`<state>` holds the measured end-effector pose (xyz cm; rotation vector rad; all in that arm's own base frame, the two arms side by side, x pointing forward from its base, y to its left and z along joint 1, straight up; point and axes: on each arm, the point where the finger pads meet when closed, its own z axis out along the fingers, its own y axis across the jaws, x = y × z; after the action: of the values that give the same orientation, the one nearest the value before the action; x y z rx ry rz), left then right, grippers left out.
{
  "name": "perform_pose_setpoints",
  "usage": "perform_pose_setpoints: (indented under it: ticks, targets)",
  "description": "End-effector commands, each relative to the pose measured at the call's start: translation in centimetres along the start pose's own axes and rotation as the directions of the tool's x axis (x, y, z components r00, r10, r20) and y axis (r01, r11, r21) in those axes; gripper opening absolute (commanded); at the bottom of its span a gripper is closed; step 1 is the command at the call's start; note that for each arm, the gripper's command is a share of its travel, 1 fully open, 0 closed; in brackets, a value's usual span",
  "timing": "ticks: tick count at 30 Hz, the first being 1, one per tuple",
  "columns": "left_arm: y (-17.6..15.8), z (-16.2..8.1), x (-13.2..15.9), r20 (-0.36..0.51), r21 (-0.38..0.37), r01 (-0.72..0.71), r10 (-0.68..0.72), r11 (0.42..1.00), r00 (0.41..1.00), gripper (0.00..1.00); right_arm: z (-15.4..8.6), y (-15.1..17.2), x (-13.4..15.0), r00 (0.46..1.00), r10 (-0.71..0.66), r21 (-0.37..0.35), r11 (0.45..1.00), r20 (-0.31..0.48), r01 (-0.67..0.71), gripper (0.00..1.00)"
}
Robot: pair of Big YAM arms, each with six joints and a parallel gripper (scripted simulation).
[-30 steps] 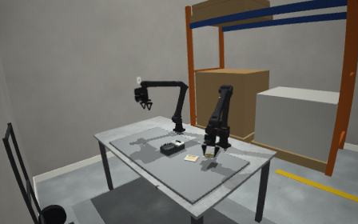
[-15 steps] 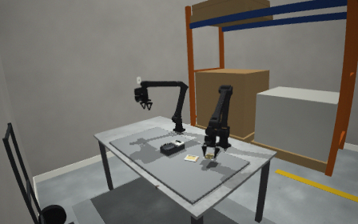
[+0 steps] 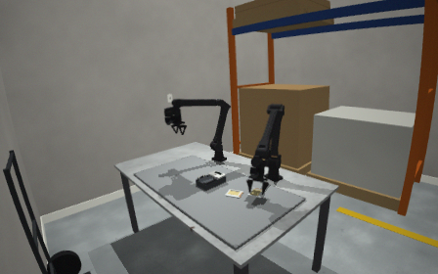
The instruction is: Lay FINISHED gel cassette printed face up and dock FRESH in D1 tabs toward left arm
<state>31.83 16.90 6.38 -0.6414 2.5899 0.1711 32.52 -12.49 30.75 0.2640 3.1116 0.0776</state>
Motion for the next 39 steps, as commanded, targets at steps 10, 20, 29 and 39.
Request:
perform_pose_setpoints:
  ticks: [10, 20, 29, 39]
  targets:
    - [-0.2, 0.7, 0.2, 0.001, 0.002, 0.007, -0.007, 1.000, 1.000, 0.00, -1.8, -0.2, -1.0, 1.000, -0.007, 0.001, 1.000, 0.018, 0.007, 1.00]
    - [-0.2, 1.2, 0.5, 0.001, 0.002, 0.007, -0.007, 1.000, 1.000, 0.00, -1.8, -0.2, -1.0, 1.000, -0.007, 0.001, 1.000, 0.018, 0.007, 1.00]
    - [-0.2, 1.5, 0.7, 0.001, 0.004, 0.007, -0.007, 1.000, 1.000, 0.00, -1.8, -0.2, -1.0, 1.000, -0.007, 0.001, 1.000, 0.018, 0.007, 1.00]
    - [-0.2, 1.9, 0.9, 0.001, 0.004, 0.007, -0.007, 1.000, 1.000, 0.00, -1.8, -0.2, -1.0, 1.000, -0.007, 0.001, 1.000, 0.018, 0.007, 1.00]
